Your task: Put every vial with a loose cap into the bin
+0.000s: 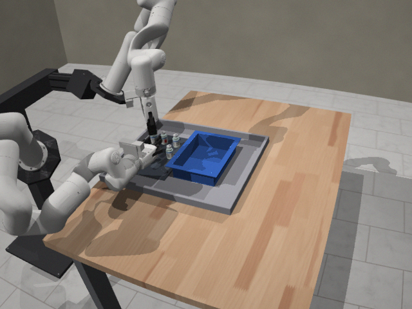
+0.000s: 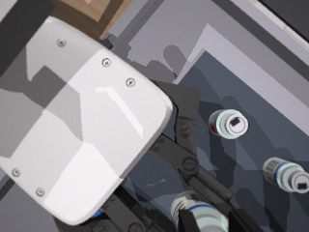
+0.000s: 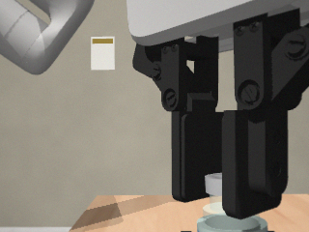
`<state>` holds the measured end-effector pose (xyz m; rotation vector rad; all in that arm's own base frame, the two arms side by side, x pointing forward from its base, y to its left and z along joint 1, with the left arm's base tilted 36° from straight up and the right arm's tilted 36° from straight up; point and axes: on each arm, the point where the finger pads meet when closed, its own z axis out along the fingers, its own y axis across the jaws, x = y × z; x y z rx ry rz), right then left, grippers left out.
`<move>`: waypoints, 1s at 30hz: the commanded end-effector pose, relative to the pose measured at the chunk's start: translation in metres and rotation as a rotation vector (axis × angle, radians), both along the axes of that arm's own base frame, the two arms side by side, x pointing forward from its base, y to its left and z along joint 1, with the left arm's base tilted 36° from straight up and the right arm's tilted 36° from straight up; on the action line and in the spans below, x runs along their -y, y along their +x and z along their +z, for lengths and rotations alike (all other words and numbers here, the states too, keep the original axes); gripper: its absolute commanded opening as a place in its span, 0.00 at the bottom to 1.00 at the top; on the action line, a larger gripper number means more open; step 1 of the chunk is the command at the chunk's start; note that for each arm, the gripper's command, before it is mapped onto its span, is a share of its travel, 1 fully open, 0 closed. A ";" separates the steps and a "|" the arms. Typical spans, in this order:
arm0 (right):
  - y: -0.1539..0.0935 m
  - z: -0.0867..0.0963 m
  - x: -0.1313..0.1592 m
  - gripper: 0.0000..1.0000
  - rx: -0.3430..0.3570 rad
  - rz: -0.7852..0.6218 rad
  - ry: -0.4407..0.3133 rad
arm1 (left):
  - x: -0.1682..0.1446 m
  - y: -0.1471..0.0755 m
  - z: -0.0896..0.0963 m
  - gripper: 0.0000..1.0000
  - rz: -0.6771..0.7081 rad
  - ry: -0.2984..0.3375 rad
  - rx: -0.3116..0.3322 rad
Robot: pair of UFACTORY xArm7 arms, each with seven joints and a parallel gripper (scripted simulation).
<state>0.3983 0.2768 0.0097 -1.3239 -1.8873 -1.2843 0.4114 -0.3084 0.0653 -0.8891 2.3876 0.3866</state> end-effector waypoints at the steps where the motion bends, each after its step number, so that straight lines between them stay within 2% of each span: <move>1: 0.000 0.002 -0.001 0.00 0.003 0.003 0.002 | 0.002 -0.001 0.001 0.23 0.017 -0.013 0.012; 10: 0.000 0.002 -0.001 0.00 0.003 0.003 0.002 | 0.002 0.000 0.001 0.23 0.072 -0.041 0.042; 29: 0.000 0.002 -0.002 0.00 0.003 0.004 0.003 | 0.002 -0.001 0.001 0.23 0.073 -0.041 0.042; 30: 0.000 0.002 -0.001 1.00 0.003 0.003 0.002 | 0.002 -0.001 0.001 0.23 0.068 -0.039 0.039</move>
